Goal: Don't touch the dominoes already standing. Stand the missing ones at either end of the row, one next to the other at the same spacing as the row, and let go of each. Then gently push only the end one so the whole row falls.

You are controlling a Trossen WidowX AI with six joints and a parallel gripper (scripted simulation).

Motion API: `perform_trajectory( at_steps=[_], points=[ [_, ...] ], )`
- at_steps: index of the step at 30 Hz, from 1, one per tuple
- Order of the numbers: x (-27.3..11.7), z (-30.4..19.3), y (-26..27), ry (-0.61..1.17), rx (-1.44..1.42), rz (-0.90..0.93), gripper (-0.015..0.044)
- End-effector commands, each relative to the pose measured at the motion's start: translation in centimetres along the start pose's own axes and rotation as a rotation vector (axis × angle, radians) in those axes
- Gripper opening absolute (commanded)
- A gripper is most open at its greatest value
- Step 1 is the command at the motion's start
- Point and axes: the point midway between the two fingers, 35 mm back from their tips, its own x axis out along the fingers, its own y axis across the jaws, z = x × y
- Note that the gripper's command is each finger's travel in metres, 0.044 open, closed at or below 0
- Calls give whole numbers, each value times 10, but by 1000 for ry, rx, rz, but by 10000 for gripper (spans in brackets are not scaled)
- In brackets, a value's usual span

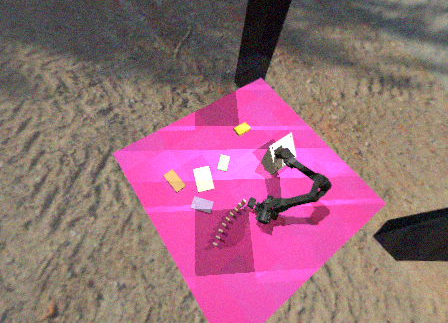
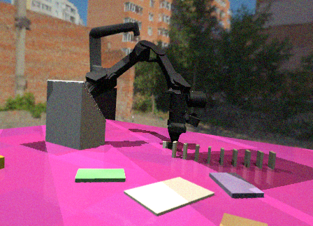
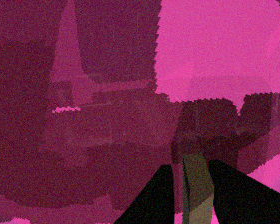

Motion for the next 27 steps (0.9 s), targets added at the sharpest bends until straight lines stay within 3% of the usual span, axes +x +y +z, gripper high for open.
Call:
perform_trajectory(
  at_steps=[1,8,14,20,27],
  points=[
    [1,-1,-1,2,7,-4,23],
    [-2,-1,-1,2,7,-4,23],
    [-88,3,0,3,6,-7,23],
    [-140,6,0,5,6,-10,23],
    [-153,6,1,6,7,-10,23]
  ],
)
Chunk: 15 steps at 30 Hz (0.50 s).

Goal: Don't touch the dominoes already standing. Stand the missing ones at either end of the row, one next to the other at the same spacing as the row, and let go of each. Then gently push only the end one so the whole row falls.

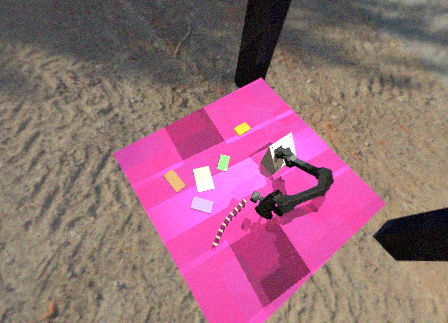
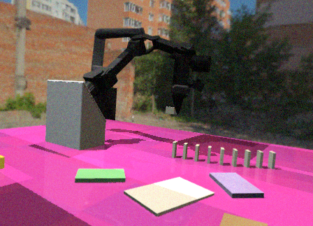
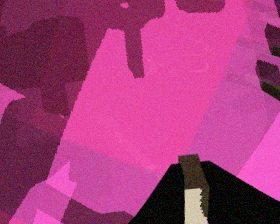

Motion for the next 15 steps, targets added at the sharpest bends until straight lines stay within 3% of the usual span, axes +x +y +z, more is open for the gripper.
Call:
perform_trajectory(
  at_steps=[1,7,15],
  points=[
    [-22,2,8,-18,-24,3,23],
    [-22,2,9,-18,-13,3,23],
    [-22,1,43,-18,299,7,23]
  ],
)
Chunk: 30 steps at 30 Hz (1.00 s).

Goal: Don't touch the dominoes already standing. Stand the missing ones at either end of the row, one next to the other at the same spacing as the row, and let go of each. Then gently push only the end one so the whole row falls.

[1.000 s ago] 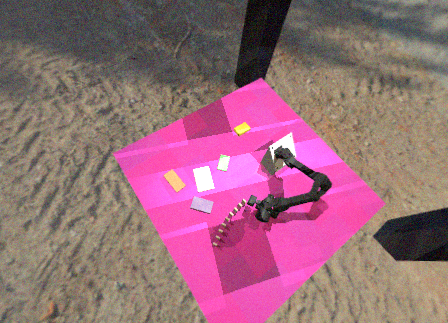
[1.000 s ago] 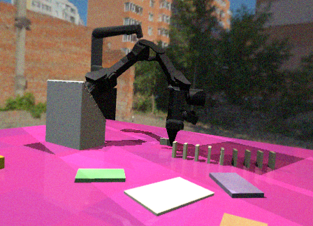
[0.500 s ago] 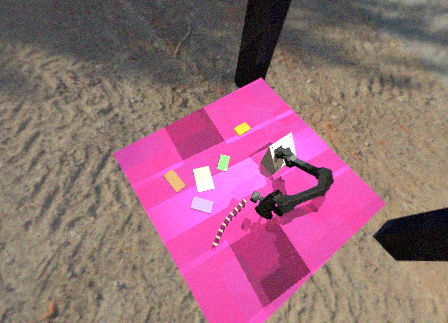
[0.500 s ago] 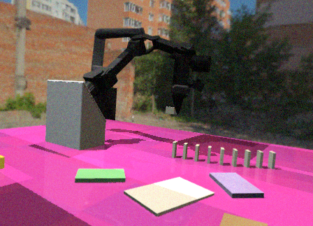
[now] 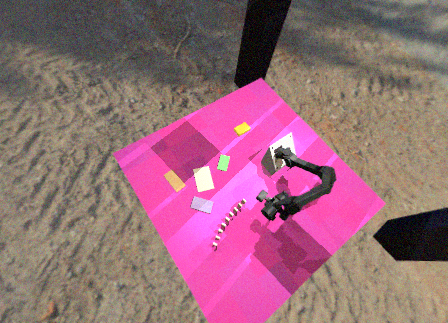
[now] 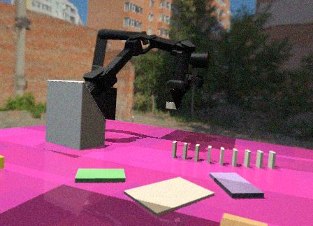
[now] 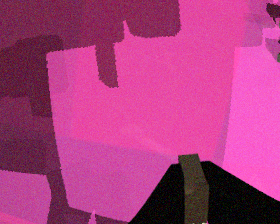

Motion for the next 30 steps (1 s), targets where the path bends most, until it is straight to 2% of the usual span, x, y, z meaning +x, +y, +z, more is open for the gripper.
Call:
perform_trajectory(
  at_steps=[1,8,30],
  points=[
    [-5,-2,16,-16,92,-1,23],
    [-2,-1,14,-18,84,-13,23],
    [65,22,-27,-250,-137,-348,23]
  ],
)
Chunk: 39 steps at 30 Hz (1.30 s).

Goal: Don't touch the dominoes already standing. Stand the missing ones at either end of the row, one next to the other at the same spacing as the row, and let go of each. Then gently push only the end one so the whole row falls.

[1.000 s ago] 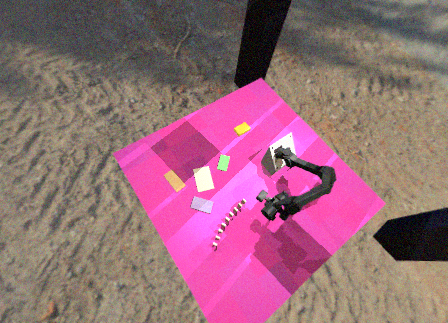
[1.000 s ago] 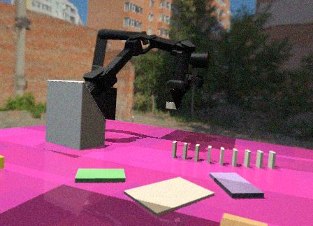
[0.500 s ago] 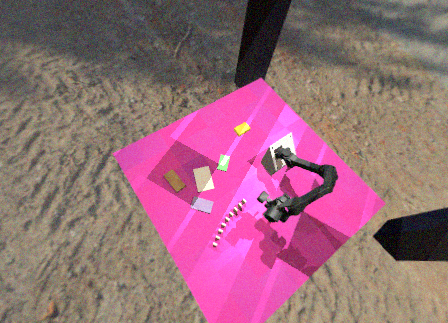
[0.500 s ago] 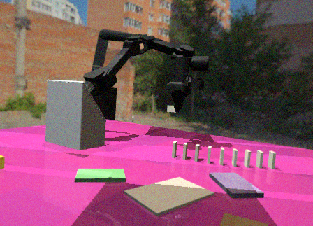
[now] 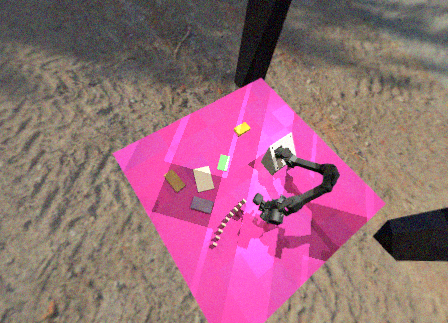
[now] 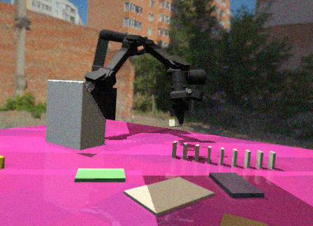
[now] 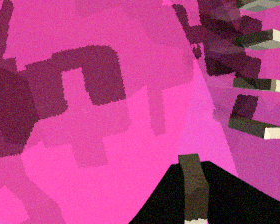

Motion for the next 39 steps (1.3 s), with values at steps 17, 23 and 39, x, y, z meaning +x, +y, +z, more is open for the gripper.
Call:
perform_trajectory(
  at_steps=[17,23,39],
  points=[
    [33,12,10,-399,-75,-172,23],
    [32,13,17,-533,-64,-183,23],
    [10,2,37,-891,52,-129,23]
  ],
)
